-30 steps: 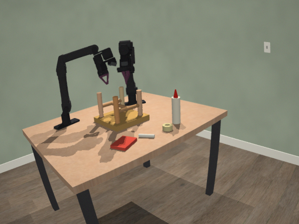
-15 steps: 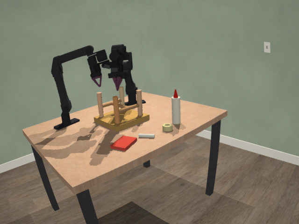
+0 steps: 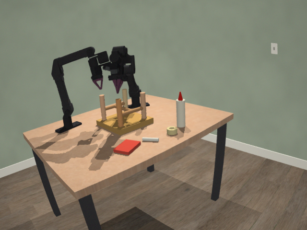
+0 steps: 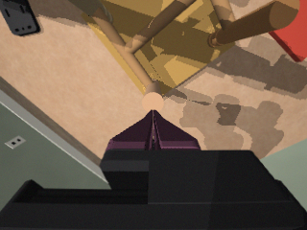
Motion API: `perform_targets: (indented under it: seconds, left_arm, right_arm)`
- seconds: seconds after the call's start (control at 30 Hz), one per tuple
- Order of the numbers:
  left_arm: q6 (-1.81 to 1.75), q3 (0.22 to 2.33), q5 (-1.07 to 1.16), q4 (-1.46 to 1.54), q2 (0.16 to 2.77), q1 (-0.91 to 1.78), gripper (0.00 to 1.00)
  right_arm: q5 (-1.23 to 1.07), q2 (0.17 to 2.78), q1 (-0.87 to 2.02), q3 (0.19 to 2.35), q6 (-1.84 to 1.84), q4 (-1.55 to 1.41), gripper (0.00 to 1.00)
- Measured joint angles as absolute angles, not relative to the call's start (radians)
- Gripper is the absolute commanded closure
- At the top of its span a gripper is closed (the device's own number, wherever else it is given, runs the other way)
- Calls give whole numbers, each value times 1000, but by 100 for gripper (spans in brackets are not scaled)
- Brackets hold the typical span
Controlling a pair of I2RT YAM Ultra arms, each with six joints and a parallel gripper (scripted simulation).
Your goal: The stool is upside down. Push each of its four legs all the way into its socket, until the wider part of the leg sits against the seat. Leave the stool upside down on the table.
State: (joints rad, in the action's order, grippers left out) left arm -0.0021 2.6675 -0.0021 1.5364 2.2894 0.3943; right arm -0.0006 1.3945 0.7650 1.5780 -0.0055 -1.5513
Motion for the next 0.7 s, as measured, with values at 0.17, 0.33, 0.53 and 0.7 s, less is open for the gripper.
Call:
perform_targets:
  seconds: [0.17, 0.33, 0.53, 0.7]
  left_arm:
    - [-2, 2682, 0, 1539, 2294, 395, 100]
    - [-2, 2691, 0, 1540, 2295, 395, 100]
    - [-2, 2696, -1, 1541, 2295, 394, 100]
    - [-2, 2699, -1, 1541, 2295, 394, 100]
  right_arm:
    - [0, 1397, 767, 1579, -6, -1551, 100]
    - [0, 1398, 767, 1579, -6, -1550, 100]
    - [0, 1398, 767, 1579, -5, -1550, 100]
    - [0, 1398, 767, 1579, -5, -1549, 100]
